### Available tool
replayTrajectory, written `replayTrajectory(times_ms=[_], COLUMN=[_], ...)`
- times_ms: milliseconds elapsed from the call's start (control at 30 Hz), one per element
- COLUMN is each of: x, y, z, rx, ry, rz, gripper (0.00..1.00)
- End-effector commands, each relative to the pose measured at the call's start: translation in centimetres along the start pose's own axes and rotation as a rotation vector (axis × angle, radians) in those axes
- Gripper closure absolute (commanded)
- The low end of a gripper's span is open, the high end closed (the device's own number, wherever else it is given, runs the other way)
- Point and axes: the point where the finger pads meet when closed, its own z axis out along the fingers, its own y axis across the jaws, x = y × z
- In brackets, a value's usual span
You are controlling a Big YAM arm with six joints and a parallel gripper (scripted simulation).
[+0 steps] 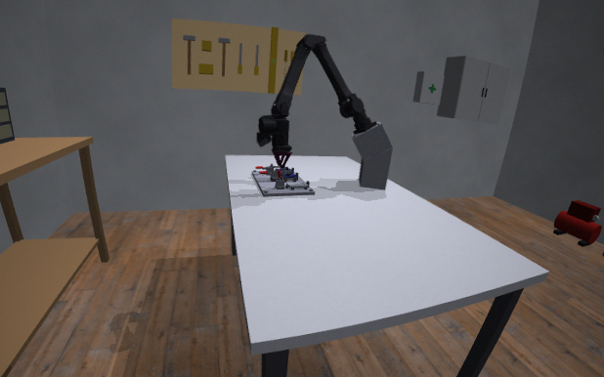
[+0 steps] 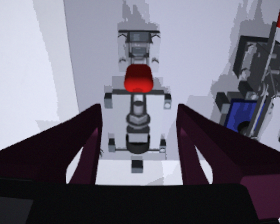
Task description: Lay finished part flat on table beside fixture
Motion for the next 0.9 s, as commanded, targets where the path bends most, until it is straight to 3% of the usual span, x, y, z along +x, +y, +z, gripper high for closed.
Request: replayTrajectory(times_ms=[0,233,867], x=[1.3,-0.4,-2.8], y=[0.6,0.7,0.7], z=[0.6,0.0,-1.1], rx=[0.005,-0.005,-0.014], ry=[0.033,-0.015,-0.065], rz=[-0.016,0.006,0.029], gripper=[0.55,0.55,0.55])
